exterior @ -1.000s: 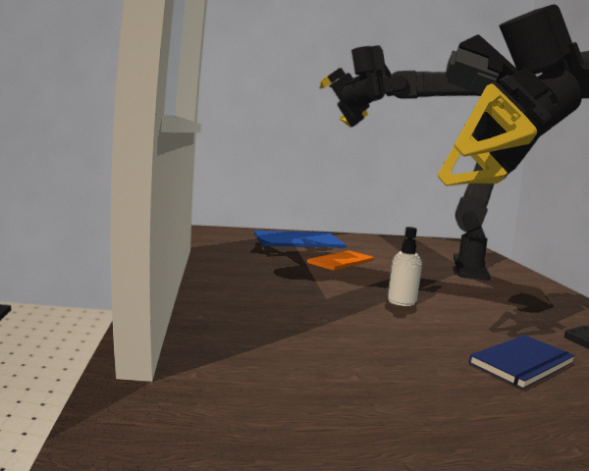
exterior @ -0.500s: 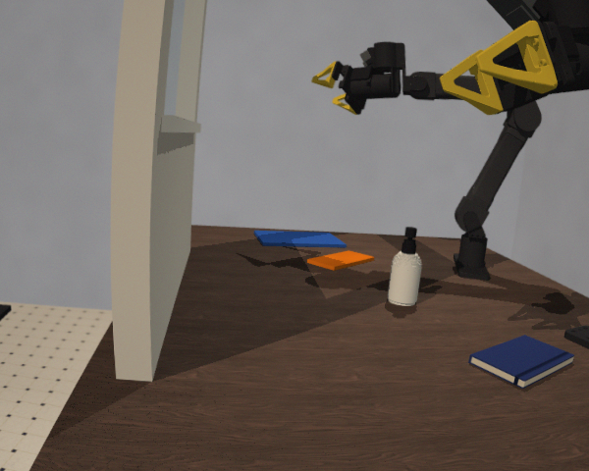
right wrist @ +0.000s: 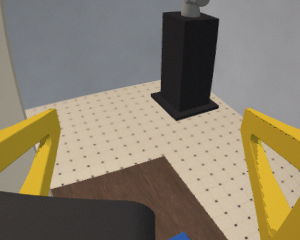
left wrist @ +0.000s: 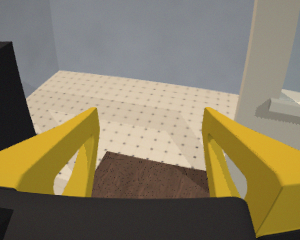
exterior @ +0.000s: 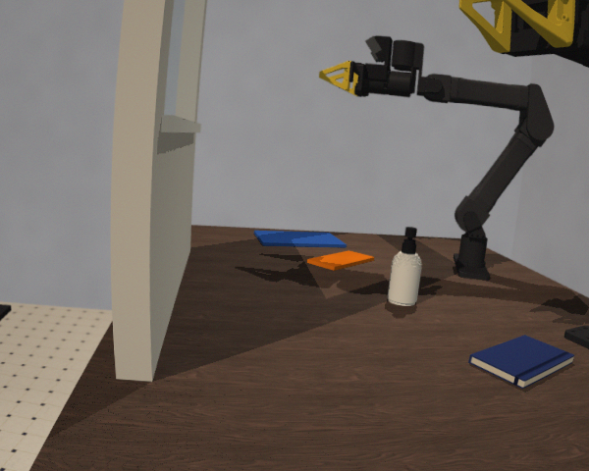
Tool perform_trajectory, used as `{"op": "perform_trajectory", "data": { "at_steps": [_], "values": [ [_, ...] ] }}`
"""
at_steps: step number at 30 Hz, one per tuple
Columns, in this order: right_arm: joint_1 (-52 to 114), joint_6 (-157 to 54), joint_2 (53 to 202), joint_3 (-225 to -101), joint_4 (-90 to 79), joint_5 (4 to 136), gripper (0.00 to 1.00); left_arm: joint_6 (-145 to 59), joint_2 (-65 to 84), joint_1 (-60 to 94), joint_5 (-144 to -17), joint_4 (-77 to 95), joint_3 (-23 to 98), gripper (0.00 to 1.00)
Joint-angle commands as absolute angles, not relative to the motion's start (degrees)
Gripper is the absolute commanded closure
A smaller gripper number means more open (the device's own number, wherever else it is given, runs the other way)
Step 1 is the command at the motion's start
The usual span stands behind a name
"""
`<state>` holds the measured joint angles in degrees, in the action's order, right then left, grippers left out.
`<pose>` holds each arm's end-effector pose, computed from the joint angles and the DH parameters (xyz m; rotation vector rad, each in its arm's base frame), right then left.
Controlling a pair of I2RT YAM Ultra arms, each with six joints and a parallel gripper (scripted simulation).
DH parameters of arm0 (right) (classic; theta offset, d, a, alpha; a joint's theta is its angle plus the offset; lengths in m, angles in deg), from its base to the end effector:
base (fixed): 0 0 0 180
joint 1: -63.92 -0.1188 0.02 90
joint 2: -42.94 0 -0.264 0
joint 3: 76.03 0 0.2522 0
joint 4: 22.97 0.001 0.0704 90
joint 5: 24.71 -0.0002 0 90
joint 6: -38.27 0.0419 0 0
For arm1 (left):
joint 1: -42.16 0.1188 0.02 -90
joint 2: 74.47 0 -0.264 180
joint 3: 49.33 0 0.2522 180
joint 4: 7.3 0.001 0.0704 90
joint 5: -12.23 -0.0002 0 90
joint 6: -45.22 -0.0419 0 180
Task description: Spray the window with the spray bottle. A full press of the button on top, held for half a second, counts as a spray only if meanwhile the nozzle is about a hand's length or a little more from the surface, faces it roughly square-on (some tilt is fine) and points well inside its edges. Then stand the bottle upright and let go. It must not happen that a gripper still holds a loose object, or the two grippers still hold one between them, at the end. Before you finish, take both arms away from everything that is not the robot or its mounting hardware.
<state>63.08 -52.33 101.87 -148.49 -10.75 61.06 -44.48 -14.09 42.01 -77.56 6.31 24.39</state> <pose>0.2411 0.0014 0.4063 0.0390 1.5477 -0.0538 0.2472 0.0005 0.4058 -0.0049 1.5755 -0.0033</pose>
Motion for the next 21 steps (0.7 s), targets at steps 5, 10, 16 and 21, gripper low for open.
{"op": "perform_trajectory", "data": {
  "at_steps": [5, 10, 16, 21],
  "values": [
    [64.9, -53.3, 102.5, -150.7, -10.0, 66.3, 0.0, -44.7, -15.6, 42.4, -77.2, 6.8, 26.9, 0.45],
    [63.4, -52.1, 103.2, -151.1, -9.3, 66.7, 0.0, -45.0, -15.0, 42.6, -78.1, 6.9, 24.5, 0.45],
    [63.3, -51.8, 103.0, -151.3, -9.1, 66.2, 0.0, -45.0, -14.9, 42.8, -78.2, 7.0, 23.6, 0.31],
    [63.5, -51.5, 103.3, -151.9, -9.1, 65.4, 0.0, -45.1, -14.8, 42.4, -78.2, 7.0, 24.7, 0.31]
  ]
}}
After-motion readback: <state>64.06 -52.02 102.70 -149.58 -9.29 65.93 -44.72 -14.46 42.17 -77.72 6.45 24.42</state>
